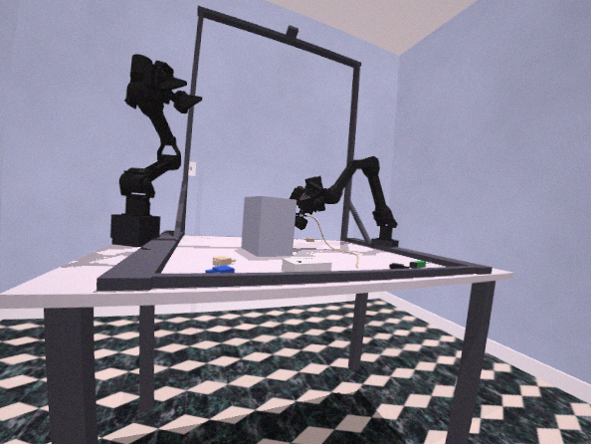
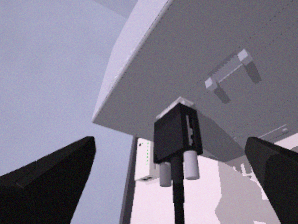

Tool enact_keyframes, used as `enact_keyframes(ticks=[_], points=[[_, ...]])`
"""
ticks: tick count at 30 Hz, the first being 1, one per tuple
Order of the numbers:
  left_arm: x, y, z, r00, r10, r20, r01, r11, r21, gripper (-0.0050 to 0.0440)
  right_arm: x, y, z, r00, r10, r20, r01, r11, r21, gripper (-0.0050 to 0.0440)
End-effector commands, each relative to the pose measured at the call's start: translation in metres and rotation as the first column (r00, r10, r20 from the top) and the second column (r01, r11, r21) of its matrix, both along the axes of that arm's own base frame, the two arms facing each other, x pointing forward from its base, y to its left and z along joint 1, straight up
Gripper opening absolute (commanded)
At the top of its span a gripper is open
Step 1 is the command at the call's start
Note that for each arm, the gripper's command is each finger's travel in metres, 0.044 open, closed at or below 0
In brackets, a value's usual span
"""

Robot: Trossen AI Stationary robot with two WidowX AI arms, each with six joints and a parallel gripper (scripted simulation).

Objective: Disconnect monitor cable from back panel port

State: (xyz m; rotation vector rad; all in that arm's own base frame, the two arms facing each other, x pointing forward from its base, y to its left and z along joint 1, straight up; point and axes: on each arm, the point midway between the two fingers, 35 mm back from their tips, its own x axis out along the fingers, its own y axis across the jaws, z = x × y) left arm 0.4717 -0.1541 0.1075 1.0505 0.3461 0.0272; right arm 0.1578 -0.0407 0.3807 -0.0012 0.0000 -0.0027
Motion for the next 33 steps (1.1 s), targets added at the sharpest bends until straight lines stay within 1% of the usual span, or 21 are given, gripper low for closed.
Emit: enact_keyframes(ticks=[1,2,4,5,7,9,13,19,21,33], points=[[-0.0034,-0.0025,-0.0075,0.999,-0.004,0.034,-0.002,0.986,0.169,0.044,-0.0003,0.0013,0.0027,1.0,0.003,0.001,-0.003,1.0,-0.004,0.044],[-0.0038,-0.0027,-0.0076,0.999,-0.003,0.047,-0.007,0.98,0.199,0.044,-0.0003,0.0013,0.0027,1.0,0.003,0.001,-0.003,1.0,-0.004,0.044],[-0.0038,-0.0027,-0.0076,0.999,-0.003,0.047,-0.007,0.98,0.199,0.044,-0.0003,0.0013,0.0027,1.0,0.003,0.001,-0.003,1.0,-0.004,0.044],[-0.0038,-0.0032,-0.0046,0.997,0.0,0.074,-0.016,0.976,0.217,0.044,-0.0003,0.0013,0.0027,1.0,0.003,0.001,-0.003,1.0,-0.004,0.044],[-0.0062,-0.003,-0.0065,0.996,0.007,0.094,-0.034,0.957,0.289,0.044,-0.0003,0.0013,0.0027,1.0,0.003,0.001,-0.003,1.0,-0.004,0.044],[-0.0083,-0.0027,-0.0078,0.994,0.013,0.106,-0.047,0.942,0.332,0.044,-0.0003,0.0013,0.0027,1.0,0.003,0.001,-0.003,1.0,-0.004,0.044],[-0.0088,-0.0025,-0.0081,0.994,0.014,0.108,-0.051,0.938,0.342,0.044,-0.0003,0.0013,0.0027,1.0,0.003,0.001,-0.003,1.0,-0.004,0.044],[-0.0088,-0.0025,-0.0081,0.994,0.014,0.108,-0.051,0.938,0.342,0.0296,-0.0003,0.0013,0.0027,1.0,0.003,0.001,-0.003,1.0,-0.004,0.044],[-0.0088,-0.0025,-0.0081,0.994,0.014,0.108,-0.051,0.938,0.342,0.0296,-0.0003,0.0013,0.0027,1.0,0.003,0.001,-0.003,1.0,-0.004,0.044],[-0.0088,-0.0025,-0.0081,0.994,0.014,0.108,-0.051,0.938,0.342,0.0008,-0.0003,0.0013,0.0027,1.0,0.003,0.001,-0.003,1.0,-0.004,0.044]])
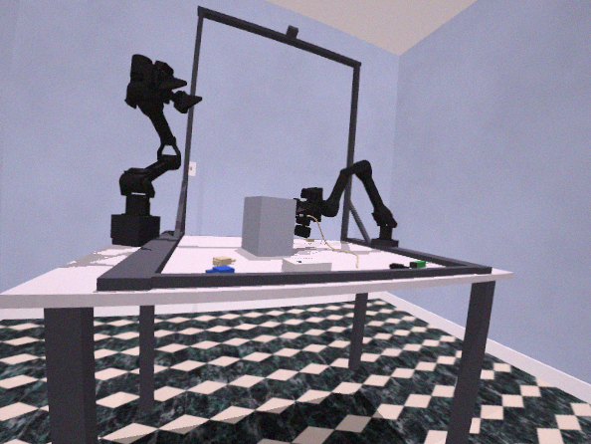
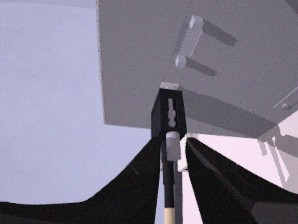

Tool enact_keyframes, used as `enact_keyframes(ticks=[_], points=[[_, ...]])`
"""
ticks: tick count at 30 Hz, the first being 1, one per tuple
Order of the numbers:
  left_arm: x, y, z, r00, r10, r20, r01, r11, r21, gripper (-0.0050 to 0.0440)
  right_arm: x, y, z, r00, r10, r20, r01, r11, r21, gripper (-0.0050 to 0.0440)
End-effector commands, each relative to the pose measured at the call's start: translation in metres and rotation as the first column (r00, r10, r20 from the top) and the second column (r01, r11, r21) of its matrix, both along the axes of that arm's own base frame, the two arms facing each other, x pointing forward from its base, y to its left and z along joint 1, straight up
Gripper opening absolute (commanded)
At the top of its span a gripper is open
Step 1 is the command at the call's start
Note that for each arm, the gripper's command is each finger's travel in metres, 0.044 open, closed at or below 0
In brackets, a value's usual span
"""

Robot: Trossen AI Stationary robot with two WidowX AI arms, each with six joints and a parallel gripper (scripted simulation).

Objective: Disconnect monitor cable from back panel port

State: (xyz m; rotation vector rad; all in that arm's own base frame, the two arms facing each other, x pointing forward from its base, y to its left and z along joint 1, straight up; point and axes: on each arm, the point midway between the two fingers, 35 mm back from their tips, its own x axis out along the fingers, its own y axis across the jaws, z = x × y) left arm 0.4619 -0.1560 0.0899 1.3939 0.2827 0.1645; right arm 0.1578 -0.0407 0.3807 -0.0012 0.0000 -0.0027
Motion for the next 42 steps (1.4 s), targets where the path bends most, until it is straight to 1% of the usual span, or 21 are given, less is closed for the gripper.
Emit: enact_keyframes(ticks=[1,10,13,16,18,23,26,30,33,39,42], points=[[0.001,-0.0006,0.0095,1.0,0.001,0.019,-0.001,1.0,-0.006,0.0,-0.0003,0.0013,0.0027,1.0,0.003,0.001,-0.003,1.0,-0.004,0.044],[0.001,-0.0006,0.0096,1.0,0.001,0.017,-0.001,1.0,-0.01,0.0,-0.0003,0.0013,0.0027,1.0,0.003,0.001,-0.003,1.0,-0.004,0.044],[0.0009,-0.0004,0.0105,1.0,0.001,0.004,-0.001,0.999,-0.052,0.0,-0.0003,0.0013,0.0027,1.0,0.003,0.001,-0.003,1.0,-0.004,0.044],[0.0009,-0.0003,0.0107,1.0,0.001,0.0,-0.001,0.998,-0.062,0.0,-0.0003,0.0013,0.0027,1.0,0.003,0.001,-0.003,1.0,-0.004,0.044],[0.001,-0.0001,0.0116,1.0,0.0,-0.012,-0.001,0.995,-0.099,0.0,-0.0003,0.0013,0.0027,1.0,0.003,0.001,-0.003,1.0,-0.004,0.044],[0.0011,-0.0001,0.0119,1.0,0.0,-0.016,-0.001,0.994,-0.111,0.0,-0.0003,0.0013,0.0027,1.0,0.003,0.001,-0.003,1.0,-0.004,0.044],[0.0014,0.0002,0.0132,0.999,-0.004,-0.033,-0.001,0.986,-0.166,0.0,-0.0003,0.0013,0.0027,1.0,0.003,0.001,-0.003,1.0,-0.004,0.044],[0.0015,0.0002,0.0134,0.999,-0.005,-0.037,-0.002,0.984,-0.176,0.0,-0.0003,0.0013,0.0027,1.0,0.003,0.001,-0.003,1.0,-0.004,0.044],[0.0013,0.0008,0.0146,0.998,-0.007,-0.055,-0.006,0.973,-0.231,0.0,-0.0003,0.0013,0.0027,1.0,0.003,0.001,-0.003,1.0,-0.004,0.044],[0.0013,0.0009,0.0148,0.998,-0.008,-0.059,-0.006,0.97,-0.241,0.0,-0.0003,0.0013,0.0027,1.0,0.003,0.001,-0.003,1.0,-0.004,0.044],[0.0015,0.0014,0.016,0.997,-0.013,-0.076,-0.01,0.956,-0.295,0.0,-0.0003,0.0013,0.0027,1.0,0.003,0.001,-0.003,1.0,-0.004,0.044]])
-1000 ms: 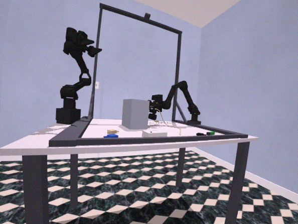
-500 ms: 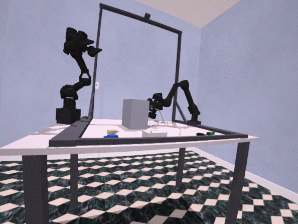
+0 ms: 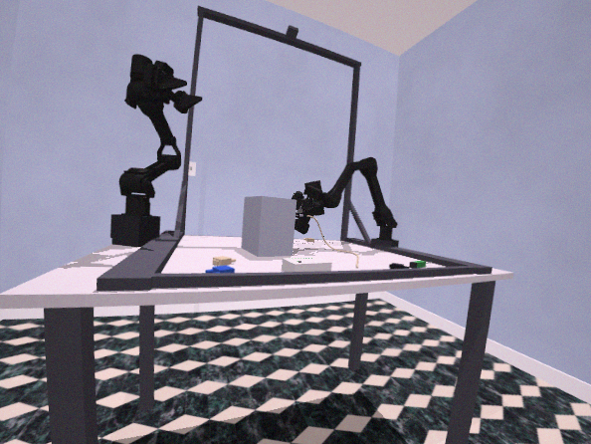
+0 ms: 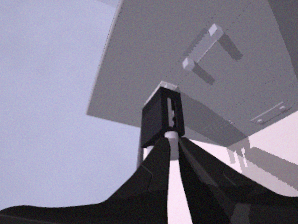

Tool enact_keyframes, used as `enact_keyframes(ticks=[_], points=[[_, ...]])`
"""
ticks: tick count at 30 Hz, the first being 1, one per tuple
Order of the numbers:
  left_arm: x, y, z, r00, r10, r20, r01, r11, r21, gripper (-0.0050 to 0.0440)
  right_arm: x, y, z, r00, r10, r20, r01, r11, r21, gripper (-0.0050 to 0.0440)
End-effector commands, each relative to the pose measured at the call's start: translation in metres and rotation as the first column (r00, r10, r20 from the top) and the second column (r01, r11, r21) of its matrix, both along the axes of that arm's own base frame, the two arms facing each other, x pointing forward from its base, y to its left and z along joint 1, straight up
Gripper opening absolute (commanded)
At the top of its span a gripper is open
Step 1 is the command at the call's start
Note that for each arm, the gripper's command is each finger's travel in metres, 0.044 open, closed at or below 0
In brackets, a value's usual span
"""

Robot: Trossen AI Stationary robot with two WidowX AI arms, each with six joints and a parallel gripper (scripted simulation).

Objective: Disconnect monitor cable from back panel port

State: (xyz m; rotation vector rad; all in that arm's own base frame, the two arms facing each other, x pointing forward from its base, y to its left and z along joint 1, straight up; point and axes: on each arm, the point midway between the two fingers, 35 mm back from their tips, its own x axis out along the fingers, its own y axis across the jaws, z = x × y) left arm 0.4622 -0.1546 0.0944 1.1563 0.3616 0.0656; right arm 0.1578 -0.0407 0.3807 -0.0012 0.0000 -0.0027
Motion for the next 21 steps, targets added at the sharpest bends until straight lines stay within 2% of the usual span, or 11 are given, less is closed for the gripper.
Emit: enact_keyframes(ticks=[1,18,21], points=[[0.0012,0.0,0.0115,1.0,0.003,0.006,-0.002,0.998,-0.056,0.0,-0.0003,0.0013,0.0027,1.0,0.003,0.001,-0.003,1.0,-0.004,0.044],[0.0019,0.0015,0.0144,0.999,-0.004,-0.039,-0.004,0.981,-0.195,0.0,-0.0003,0.0013,0.0027,1.0,0.003,0.001,-0.003,1.0,-0.004,0.044],[0.0022,0.0023,0.0155,0.998,-0.008,-0.058,-0.007,0.968,-0.252,0.0,-0.0003,0.0013,0.0027,1.0,0.003,0.001,-0.003,1.0,-0.004,0.044]])
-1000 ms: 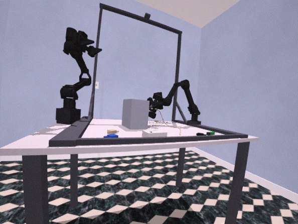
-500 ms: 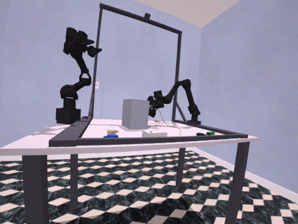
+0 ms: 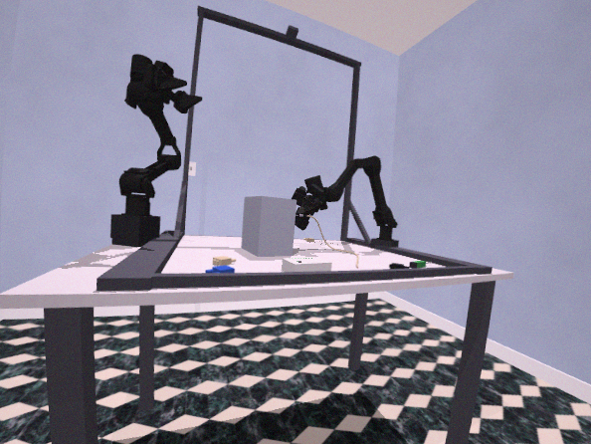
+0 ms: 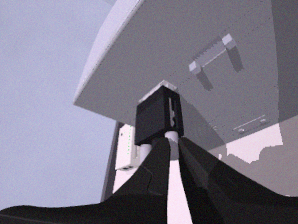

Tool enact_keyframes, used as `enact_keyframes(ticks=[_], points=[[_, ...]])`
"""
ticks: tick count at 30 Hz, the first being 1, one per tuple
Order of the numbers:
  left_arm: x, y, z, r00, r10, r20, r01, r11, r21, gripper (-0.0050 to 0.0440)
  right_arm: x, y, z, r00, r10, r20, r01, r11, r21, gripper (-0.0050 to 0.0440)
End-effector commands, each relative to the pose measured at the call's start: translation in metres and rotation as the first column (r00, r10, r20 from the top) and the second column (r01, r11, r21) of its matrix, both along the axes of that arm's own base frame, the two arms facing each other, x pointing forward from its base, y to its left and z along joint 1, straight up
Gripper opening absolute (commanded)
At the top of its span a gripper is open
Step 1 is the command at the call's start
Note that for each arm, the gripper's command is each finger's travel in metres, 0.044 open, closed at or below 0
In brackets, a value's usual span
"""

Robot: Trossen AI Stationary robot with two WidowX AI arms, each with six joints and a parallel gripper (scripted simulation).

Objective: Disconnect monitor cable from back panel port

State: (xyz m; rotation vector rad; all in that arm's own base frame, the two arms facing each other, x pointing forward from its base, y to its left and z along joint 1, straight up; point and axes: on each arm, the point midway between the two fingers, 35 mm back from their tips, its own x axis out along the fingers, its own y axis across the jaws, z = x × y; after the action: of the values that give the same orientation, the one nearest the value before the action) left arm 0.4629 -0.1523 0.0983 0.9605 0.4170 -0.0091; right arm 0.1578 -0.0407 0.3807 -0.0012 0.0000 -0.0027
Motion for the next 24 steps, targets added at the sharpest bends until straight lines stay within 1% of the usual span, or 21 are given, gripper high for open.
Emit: enact_keyframes(ticks=[1,3,5,6,11,24], points=[[0.0014,0.0,0.0116,1.0,0.002,0.008,-0.002,0.999,-0.053,0.0,-0.0003,0.0013,0.0027,1.0,0.003,0.001,-0.003,1.0,-0.004,0.044],[0.0015,0.0001,0.0117,1.0,0.002,0.005,-0.002,0.998,-0.061,0.0,-0.0003,0.0013,0.0027,1.0,0.003,0.001,-0.003,1.0,-0.004,0.044],[0.0018,0.0008,0.0126,1.0,0.0,-0.011,-0.002,0.994,-0.11,0.0,-0.0003,0.0013,0.0027,1.0,0.003,0.001,-0.003,1.0,-0.004,0.044],[0.0018,0.0009,0.0128,1.0,0.0,-0.014,-0.002,0.993,-0.118,0.0,-0.0003,0.0013,0.0027,1.0,0.003,0.001,-0.003,1.0,-0.004,0.044],[0.0018,0.0009,0.0128,1.0,0.0,-0.014,-0.002,0.993,-0.118,0.0,-0.0003,0.0013,0.0027,1.0,0.003,0.001,-0.003,1.0,-0.004,0.044],[0.0018,0.0009,0.0128,1.0,0.0,-0.014,-0.002,0.993,-0.118,0.0312,-0.0003,0.0013,0.0027,1.0,0.003,0.001,-0.003,1.0,-0.004,0.044]])
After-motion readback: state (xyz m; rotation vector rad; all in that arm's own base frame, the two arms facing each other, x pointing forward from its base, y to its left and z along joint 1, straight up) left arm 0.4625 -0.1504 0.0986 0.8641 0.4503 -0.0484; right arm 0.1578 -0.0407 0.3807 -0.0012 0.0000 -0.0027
